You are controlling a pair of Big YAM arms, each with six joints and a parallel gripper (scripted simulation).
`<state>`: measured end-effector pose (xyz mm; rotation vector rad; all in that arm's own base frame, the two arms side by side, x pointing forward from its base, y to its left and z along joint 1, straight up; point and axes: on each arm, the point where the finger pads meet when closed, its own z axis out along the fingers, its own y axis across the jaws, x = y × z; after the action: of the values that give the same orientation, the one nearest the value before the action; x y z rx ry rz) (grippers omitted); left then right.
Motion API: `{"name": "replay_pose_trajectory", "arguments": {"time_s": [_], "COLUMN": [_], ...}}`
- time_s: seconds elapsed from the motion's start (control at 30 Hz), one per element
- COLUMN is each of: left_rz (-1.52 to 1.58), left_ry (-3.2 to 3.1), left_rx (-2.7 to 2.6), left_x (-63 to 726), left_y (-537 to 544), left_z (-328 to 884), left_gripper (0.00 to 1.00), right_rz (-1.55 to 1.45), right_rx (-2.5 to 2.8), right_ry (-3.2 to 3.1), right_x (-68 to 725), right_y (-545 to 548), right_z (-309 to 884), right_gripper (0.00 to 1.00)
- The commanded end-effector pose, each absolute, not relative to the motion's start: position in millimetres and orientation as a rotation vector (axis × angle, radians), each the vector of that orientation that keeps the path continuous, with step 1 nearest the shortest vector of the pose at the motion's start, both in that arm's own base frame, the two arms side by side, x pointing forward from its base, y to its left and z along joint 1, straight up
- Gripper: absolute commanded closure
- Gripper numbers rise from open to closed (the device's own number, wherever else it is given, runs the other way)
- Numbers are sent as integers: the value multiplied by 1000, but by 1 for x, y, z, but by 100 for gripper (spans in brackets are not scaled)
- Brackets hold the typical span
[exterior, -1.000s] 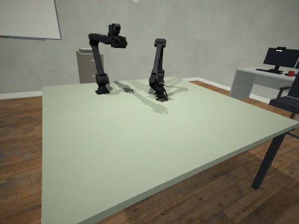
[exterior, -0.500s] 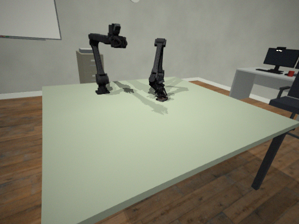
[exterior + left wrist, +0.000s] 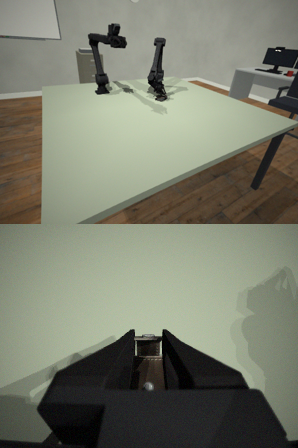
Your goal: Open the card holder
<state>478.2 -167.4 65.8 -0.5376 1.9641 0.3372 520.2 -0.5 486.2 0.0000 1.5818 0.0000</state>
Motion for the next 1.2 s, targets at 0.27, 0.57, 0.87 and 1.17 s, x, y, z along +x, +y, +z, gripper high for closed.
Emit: {"name": "replay_pose_trajectory", "arguments": {"time_s": [0.27,0.57,0.87,1.17], "left_rz": [322,300,278,290], "left_ry": [1958,1945,1929,1941], "left_rx": [-547,-553,-566,-558], "left_x": [479,476,478,466], "left_y": [-180,-188,-195,-196], "left_z": [78,97,113,114], "left_gripper": [79,79,79,79], "right_rz": [0,0,0,0], "right_rx": [0,0,0,0], "right_ry": [1548,1548,1548,1548], "right_x": [521,521,521,521], "right_y": [0,0,0,0], "right_z": [506,506,506,506], "right_gripper": [64,64,64,64]}}
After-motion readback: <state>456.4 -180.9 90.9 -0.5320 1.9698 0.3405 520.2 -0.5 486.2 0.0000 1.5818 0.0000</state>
